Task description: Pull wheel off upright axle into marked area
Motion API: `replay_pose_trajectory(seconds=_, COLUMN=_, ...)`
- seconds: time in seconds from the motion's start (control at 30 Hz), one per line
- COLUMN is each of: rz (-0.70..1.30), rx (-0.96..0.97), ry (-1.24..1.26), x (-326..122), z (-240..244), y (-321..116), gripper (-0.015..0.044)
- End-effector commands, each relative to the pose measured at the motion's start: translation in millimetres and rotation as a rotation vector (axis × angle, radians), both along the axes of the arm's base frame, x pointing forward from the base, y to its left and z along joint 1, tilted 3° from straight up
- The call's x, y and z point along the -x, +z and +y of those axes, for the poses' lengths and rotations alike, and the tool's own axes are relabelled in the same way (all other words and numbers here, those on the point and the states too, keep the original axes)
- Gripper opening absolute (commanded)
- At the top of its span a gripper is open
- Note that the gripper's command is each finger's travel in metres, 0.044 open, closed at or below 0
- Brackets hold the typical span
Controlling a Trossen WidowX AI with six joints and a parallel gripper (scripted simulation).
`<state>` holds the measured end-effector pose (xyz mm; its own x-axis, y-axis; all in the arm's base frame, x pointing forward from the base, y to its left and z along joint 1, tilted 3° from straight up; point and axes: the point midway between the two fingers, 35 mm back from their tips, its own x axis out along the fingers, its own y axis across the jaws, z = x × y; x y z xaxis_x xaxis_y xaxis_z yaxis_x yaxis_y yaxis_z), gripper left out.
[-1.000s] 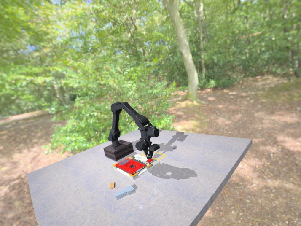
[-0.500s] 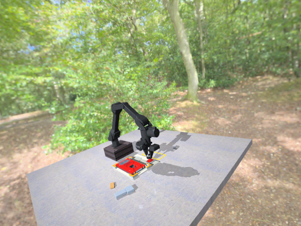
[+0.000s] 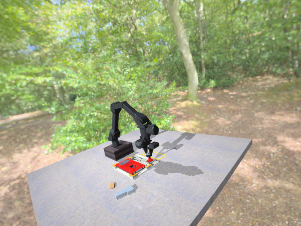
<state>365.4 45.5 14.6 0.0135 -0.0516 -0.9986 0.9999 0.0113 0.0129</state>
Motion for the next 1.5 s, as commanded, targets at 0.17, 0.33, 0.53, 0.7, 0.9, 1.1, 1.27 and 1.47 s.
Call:
replay_pose_trajectory(seconds=0.17, rz=-0.005, rx=-0.001, ry=-0.002, x=0.9, z=0.1, y=8.2, gripper=0.0)
replay_pose_trajectory(seconds=0.33, rz=-0.006, rx=-0.001, ry=-0.002, x=0.9, z=0.2, y=9.9, gripper=0.0)
replay_pose_trajectory(seconds=0.53, rz=-0.006, rx=-0.001, ry=-0.002, x=1.0, z=0.3, y=11.8, gripper=0.0)
replay_pose_trajectory(seconds=0.7, rz=-0.007, rx=-0.001, ry=-0.002, x=1.1, z=0.4, y=13.5, gripper=0.0)
replay_pose_trajectory(seconds=0.9, rz=-0.008, rx=-0.002, ry=-0.002, x=1.3, z=0.4, y=15.5, gripper=0.0)
replay_pose_trajectory(seconds=1.1, rz=-0.008, rx=-0.002, ry=-0.002, x=1.3, z=0.6, y=18.0, gripper=0.0)
replay_pose_trajectory(seconds=1.27, rz=-0.009, rx=-0.002, ry=-0.002, x=1.8, z=1.4, y=33.5, gripper=0.0)
replay_pose_trajectory(seconds=1.47, rz=-0.009, rx=-0.002, ry=-0.002, x=6.3, z=2.1, y=53.3, gripper=0.0)
